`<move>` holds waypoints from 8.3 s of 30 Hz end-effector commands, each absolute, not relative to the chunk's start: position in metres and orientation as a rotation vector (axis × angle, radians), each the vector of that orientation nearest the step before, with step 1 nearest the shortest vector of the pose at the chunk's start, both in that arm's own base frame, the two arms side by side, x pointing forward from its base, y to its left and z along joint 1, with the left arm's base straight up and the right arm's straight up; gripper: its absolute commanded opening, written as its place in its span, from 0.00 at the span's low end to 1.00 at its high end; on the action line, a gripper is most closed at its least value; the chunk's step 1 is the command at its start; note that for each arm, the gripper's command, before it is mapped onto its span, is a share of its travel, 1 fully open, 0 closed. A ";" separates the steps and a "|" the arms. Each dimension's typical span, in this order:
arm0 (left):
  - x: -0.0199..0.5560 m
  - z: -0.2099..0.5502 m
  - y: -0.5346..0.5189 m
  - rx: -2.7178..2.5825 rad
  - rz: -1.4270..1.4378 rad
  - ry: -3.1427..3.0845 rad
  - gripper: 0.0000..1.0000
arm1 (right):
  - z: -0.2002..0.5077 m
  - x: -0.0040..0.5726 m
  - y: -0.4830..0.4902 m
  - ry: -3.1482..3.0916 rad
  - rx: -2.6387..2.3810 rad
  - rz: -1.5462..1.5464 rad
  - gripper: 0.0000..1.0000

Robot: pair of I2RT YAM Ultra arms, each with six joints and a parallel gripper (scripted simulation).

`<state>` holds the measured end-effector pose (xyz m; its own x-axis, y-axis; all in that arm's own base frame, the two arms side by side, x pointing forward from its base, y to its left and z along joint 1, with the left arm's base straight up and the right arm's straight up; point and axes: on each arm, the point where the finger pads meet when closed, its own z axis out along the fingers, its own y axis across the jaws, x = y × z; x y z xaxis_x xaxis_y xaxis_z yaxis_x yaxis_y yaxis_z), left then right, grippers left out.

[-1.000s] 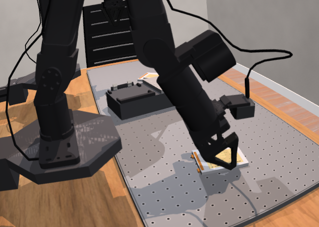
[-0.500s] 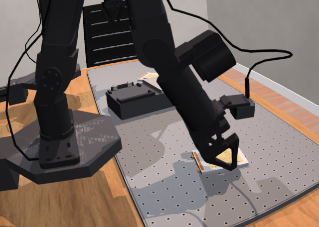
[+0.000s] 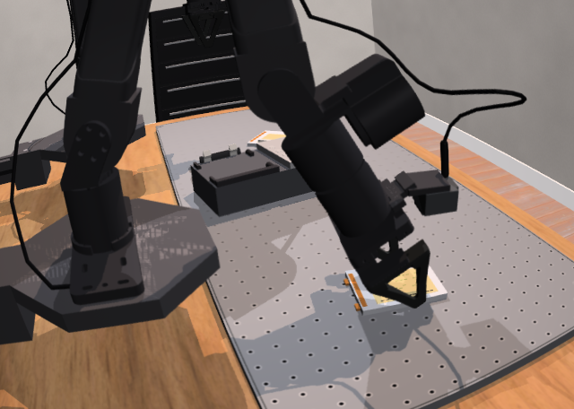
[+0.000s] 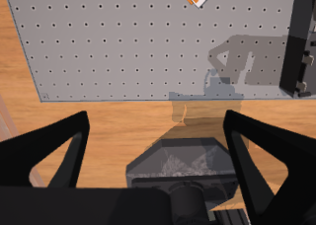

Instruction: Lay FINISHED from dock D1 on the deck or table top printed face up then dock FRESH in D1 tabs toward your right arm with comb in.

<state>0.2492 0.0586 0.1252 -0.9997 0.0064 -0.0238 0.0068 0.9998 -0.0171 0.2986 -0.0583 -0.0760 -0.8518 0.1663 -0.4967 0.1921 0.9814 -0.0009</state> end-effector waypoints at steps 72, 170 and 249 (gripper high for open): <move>0.247 0.132 0.058 0.008 -0.029 3.093 1.00 | -0.058 0.288 -0.056 2.603 0.252 -0.069 0.98; 0.247 0.132 0.058 0.008 -0.029 3.093 1.00 | -0.046 0.299 -0.058 2.561 0.248 -0.074 0.98; 0.247 0.132 0.058 0.008 -0.029 3.093 1.00 | -0.045 0.310 -0.061 2.565 0.248 -0.074 0.98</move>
